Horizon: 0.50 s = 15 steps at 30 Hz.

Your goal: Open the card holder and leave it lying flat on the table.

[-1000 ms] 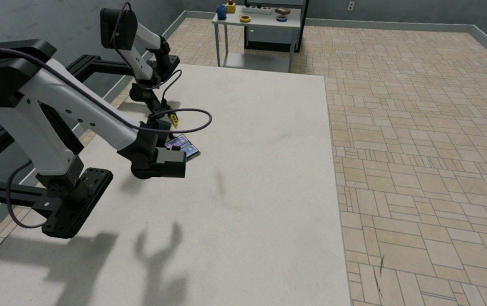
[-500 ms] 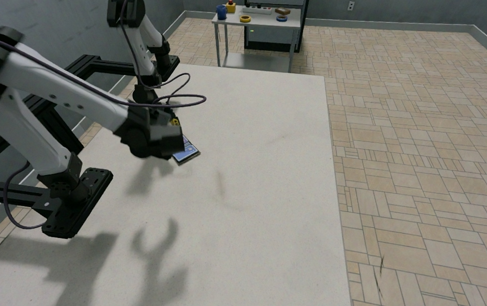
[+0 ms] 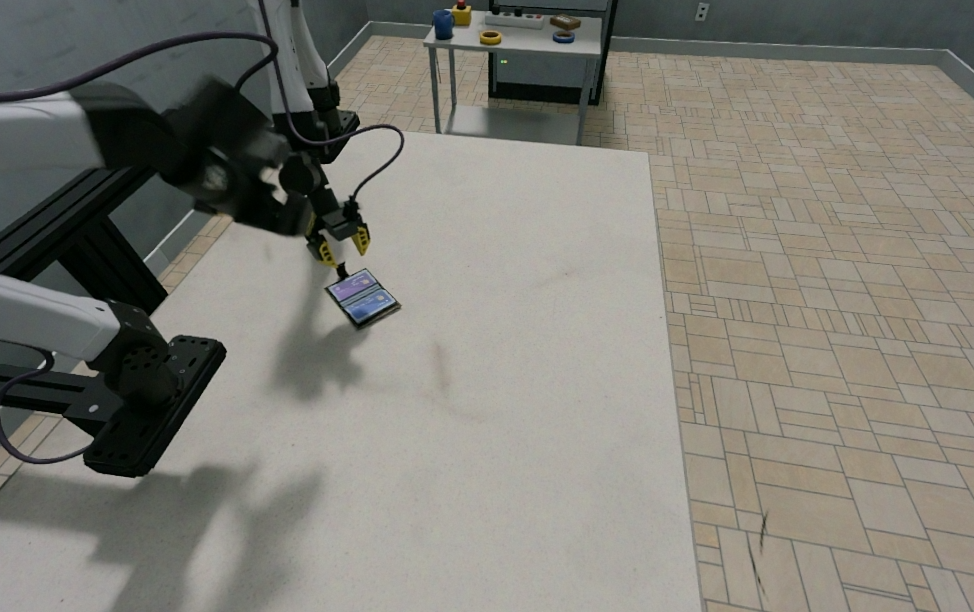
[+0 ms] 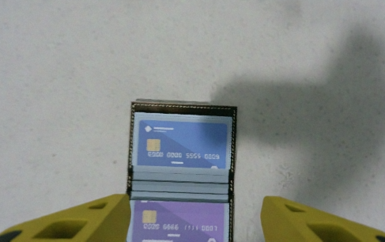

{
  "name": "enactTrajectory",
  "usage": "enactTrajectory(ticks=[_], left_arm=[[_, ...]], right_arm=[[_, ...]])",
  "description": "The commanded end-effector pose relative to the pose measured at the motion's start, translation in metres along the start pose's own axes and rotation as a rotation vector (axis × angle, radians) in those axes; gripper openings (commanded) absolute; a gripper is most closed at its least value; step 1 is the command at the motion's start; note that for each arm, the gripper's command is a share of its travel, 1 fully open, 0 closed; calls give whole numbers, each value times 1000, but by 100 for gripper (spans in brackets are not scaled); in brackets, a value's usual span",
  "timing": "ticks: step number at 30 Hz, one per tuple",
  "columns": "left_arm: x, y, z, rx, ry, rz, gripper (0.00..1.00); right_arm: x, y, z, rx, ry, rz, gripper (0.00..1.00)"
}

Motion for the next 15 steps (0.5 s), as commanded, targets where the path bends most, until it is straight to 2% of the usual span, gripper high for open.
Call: enactTrajectory(ticks=[1, 8, 15], left_arm=[[3, 3, -13, -25, 122, 32, 61], [-8, 3, -17, -21, 114, 20, 61], [-14, 0, -20, -13, 100, 14, 61]], right_arm=[[-8, -3, -22, 196, 44, 141, 100], [-26, 18, -52, 247, -72, 139, 100], [-33, 27, -58, 228, -101, 109, 100]])
Point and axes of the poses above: on each arm, the point where the finger pads meet when closed, its own z axis out along the fingers, its own y axis across the jaws, x = y × z, the point moved 1 cm from there along -z, back along the fingers, and after that the axes turned 2 degrees about -z, right-handed, at the moved point
